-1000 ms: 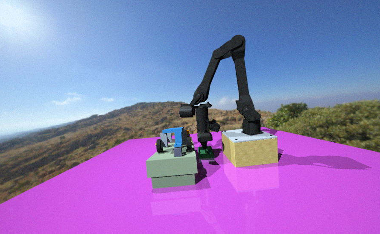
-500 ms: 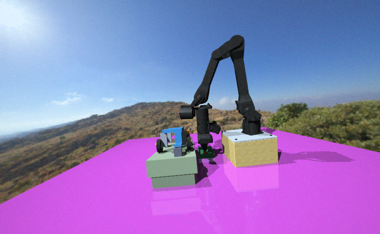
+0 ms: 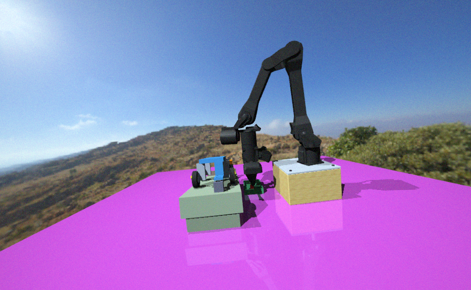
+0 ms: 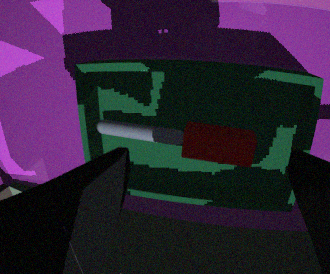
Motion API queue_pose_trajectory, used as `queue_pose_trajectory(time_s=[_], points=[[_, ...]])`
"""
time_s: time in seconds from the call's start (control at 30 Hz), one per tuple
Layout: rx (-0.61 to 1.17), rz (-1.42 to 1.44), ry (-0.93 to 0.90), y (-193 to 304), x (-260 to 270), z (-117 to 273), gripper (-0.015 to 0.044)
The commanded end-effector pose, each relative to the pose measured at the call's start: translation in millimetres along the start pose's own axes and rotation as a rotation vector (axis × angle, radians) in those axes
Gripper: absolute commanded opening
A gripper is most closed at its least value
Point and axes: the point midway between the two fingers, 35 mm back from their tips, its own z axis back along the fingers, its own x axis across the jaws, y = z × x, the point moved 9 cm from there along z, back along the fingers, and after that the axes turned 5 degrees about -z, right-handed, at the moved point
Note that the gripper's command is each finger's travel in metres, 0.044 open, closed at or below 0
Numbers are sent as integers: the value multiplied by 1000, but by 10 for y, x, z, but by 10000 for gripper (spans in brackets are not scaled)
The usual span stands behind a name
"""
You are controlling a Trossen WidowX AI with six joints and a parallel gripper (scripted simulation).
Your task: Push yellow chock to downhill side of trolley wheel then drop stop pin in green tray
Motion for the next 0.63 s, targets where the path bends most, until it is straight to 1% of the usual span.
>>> queue_pose_trajectory(time_s=[0.0, 0.03, 0.17, 0.6], points=[[6, -3, -5, 7, 20, 137, 340], [5, -3, -5, 2, 24, 171, 340], [5, -4, -5, 5, 38, 270, 440], [5, -4, -6, 6, 107, 698, 440]])
